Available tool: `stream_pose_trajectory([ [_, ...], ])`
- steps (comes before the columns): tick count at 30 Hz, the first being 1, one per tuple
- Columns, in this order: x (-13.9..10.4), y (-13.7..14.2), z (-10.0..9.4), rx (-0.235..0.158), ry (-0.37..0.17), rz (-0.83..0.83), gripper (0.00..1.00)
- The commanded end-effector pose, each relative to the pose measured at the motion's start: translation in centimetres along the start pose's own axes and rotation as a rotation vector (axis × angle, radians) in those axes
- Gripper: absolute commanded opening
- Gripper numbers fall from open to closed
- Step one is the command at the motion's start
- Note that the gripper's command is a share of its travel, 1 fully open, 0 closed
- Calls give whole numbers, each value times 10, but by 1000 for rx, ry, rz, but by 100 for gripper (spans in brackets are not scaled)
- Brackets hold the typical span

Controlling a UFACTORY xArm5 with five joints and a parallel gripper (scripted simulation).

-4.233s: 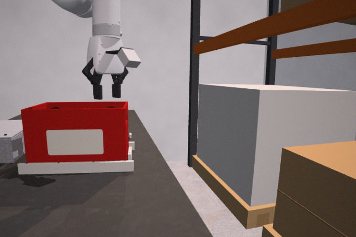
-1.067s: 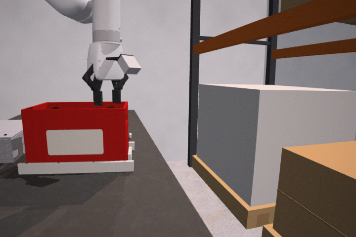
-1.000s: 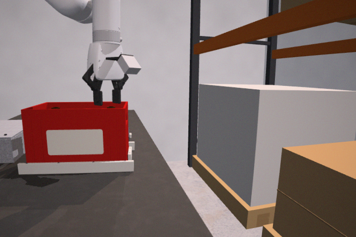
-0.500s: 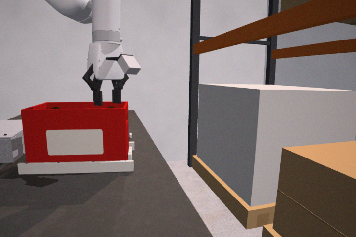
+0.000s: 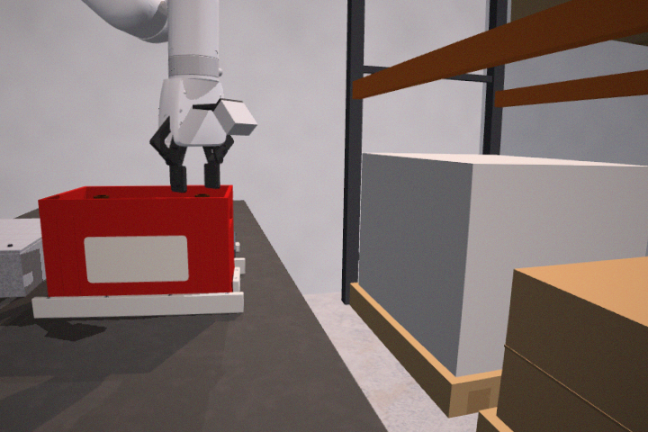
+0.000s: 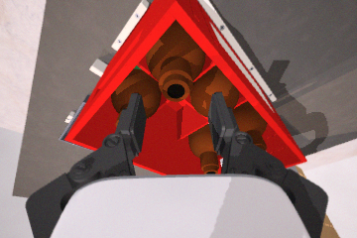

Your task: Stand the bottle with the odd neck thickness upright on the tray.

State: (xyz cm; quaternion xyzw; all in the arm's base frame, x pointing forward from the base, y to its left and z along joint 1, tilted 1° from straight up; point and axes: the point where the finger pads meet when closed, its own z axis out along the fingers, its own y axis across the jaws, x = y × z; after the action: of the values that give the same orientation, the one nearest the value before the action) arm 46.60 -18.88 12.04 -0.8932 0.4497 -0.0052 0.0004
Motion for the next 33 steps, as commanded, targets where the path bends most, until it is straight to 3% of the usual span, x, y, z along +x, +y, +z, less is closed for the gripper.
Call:
stream_pose_trajectory([
  [1, 1, -1, -1, 2, 4, 0, 65],
  [33, 1, 0, 26, 2, 4, 0, 65],
])
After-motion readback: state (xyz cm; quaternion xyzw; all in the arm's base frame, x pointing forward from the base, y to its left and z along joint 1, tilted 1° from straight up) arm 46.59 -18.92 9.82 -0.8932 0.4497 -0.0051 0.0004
